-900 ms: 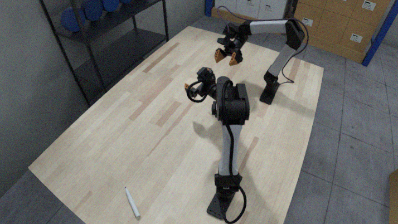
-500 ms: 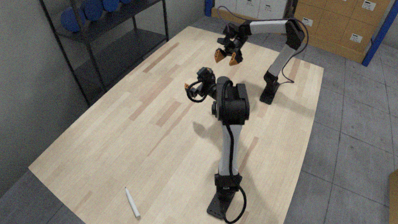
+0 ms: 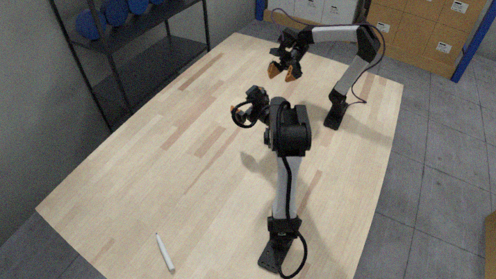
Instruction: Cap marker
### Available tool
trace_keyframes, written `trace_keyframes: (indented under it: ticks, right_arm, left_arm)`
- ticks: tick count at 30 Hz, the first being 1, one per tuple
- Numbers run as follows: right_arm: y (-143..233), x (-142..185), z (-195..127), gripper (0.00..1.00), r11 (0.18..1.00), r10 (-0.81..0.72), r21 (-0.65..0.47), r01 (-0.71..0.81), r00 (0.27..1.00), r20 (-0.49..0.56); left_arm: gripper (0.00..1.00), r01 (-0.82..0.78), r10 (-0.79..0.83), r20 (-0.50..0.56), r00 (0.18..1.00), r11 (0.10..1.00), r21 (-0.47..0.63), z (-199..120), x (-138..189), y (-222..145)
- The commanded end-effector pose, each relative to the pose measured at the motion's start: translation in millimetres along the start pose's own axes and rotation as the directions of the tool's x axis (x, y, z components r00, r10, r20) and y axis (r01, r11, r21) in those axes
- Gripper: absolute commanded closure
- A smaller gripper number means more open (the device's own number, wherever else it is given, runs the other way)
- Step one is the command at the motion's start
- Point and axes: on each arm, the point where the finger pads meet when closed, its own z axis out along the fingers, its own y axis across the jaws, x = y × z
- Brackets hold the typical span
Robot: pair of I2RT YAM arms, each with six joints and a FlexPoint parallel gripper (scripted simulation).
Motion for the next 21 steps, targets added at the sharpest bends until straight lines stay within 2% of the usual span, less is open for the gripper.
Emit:
trace_keyframes:
  ticks: [1, 5, 7, 11, 17, 21]
  right_arm:
    - [-0.7, 3.6, 4.9, 0.00, 0.998, 0.027, 0.066, -0.025, 0.999, -0.037]
    - [1.6, 16.5, 13.7, 0.00, 0.980, 0.146, 0.150, -0.129, 0.984, -0.102]
    - [1.6, 16.5, 13.7, 0.00, 0.980, 0.146, 0.150, -0.129, 0.984, -0.102]
    - [7.8, 31.7, 24.7, 0.00, 0.939, 0.279, 0.250, -0.235, 0.947, -0.161]
    - [28.6, 56.3, 49.3, 0.00, 0.840, 0.486, 0.398, -0.368, 0.837, -0.251]
    - [46.2, 69.3, 68.4, 0.00, 0.787, 0.575, 0.461, -0.409, 0.757, -0.311]
  left_arm:
    - [0.00, -0.013, 0.015, -0.040, 0.999, 0.998, 0.062, -10.7, -14.9, -10.7]
    - [0.00, -0.080, 0.098, -0.137, 0.986, 0.988, 0.128, -31.7, -11.2, -7.7]
    - [0.00, -0.080, 0.098, -0.137, 0.986, 0.988, 0.128, -31.7, -11.2, -7.7]
    - [0.00, -0.152, 0.202, -0.239, 0.950, 0.965, 0.212, -58.7, -8.4, -2.0]
    - [0.00, -0.204, 0.334, -0.355, 0.873, 0.912, 0.356, -106.7, -24.4, 5.9]
    - [0.00, -0.203, 0.374, -0.370, 0.850, 0.883, 0.424, -129.5, -48.4, 6.3]
